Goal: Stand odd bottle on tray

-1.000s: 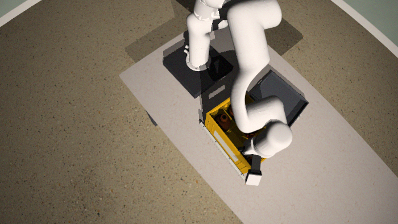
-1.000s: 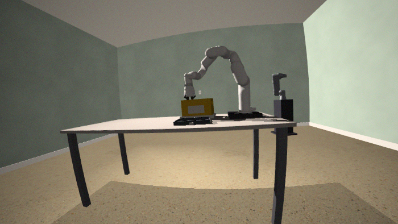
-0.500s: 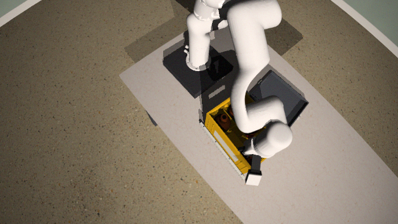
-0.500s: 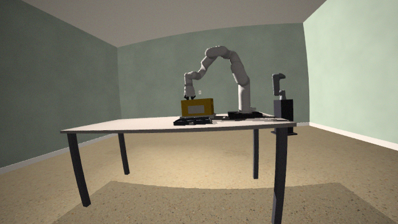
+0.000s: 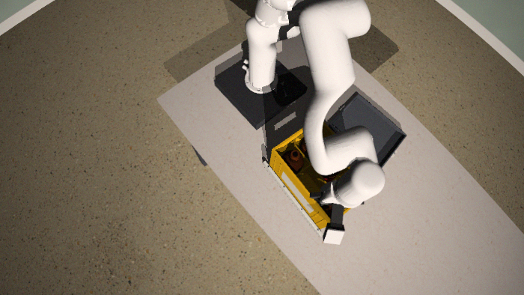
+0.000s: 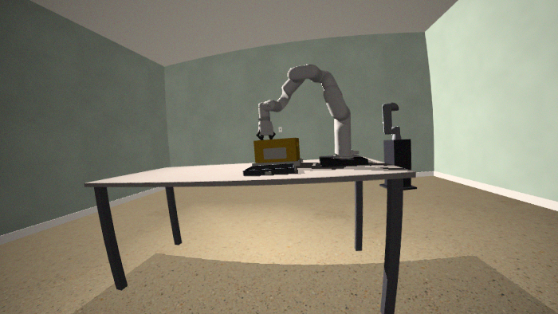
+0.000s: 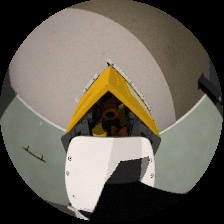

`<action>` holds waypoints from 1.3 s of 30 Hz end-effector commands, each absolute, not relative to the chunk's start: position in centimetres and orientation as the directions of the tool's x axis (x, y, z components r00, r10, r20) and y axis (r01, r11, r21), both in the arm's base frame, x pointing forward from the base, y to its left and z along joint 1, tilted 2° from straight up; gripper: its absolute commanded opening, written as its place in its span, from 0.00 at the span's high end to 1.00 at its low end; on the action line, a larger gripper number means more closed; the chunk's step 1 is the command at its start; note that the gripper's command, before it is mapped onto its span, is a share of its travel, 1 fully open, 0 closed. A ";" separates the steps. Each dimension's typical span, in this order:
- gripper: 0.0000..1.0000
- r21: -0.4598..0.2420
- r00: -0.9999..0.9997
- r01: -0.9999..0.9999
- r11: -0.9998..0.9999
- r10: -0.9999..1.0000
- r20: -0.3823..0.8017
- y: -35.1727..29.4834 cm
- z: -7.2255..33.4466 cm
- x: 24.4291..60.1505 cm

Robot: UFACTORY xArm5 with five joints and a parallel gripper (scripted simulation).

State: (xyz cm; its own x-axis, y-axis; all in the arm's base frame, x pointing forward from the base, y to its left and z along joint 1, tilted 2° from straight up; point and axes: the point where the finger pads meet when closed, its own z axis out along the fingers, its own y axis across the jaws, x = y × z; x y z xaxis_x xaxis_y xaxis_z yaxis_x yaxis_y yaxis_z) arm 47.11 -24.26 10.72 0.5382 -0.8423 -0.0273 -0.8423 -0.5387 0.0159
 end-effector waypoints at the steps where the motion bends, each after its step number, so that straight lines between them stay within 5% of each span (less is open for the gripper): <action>1: 0.35 0.014 0.538 -0.842 -0.539 -0.842 -0.023 -24.3 10.9 47.2; 39: 0.35 0.014 0.538 -0.842 -0.539 -0.842 -0.023 -24.4 12.2 47.2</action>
